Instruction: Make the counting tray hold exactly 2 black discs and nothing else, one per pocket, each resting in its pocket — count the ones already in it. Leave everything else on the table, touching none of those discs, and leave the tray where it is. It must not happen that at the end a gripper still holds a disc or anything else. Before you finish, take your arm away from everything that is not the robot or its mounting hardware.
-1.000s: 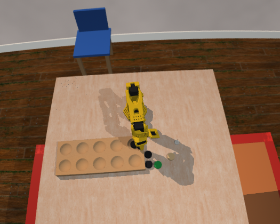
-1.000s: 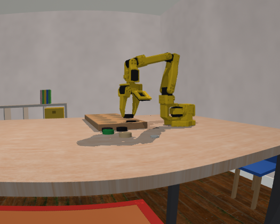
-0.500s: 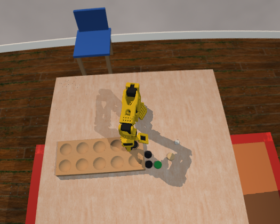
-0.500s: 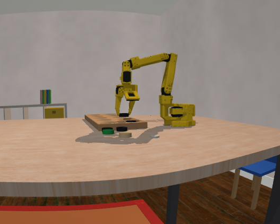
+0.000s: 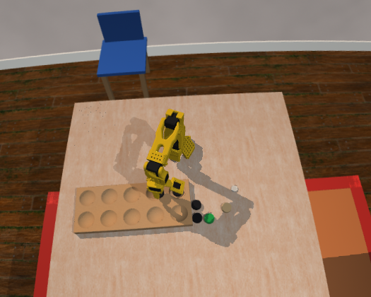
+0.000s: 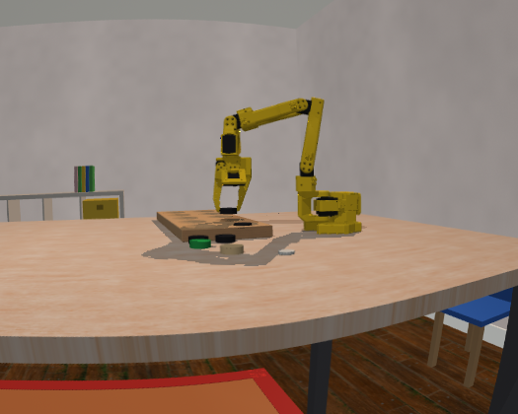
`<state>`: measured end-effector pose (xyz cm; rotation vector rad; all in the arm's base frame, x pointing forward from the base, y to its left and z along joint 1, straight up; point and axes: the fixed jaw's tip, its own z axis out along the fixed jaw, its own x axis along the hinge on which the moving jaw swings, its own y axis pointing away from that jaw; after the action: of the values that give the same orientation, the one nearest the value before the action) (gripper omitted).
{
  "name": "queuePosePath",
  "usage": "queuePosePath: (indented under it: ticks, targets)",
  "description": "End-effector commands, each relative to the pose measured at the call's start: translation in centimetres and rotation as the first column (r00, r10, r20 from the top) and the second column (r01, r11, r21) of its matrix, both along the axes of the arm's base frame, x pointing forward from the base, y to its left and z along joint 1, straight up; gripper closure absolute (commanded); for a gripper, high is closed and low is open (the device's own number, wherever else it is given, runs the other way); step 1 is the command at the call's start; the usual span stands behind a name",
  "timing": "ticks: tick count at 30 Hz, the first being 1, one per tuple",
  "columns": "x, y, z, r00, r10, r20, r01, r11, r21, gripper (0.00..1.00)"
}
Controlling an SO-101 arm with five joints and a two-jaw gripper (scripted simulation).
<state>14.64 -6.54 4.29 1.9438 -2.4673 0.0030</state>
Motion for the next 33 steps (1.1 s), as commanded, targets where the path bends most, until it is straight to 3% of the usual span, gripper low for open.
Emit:
queuePosePath:
  ticks: [1, 33]
  targets:
    - [0.7, -1.1, 1.1, 0.996, -0.047, 0.071, 0.049, 0.998, -0.029, 1.0]
    - [0.1, -2.1, 0.9, 0.99, -0.122, 0.068, 0.124, 0.992, -0.027, 1.0]
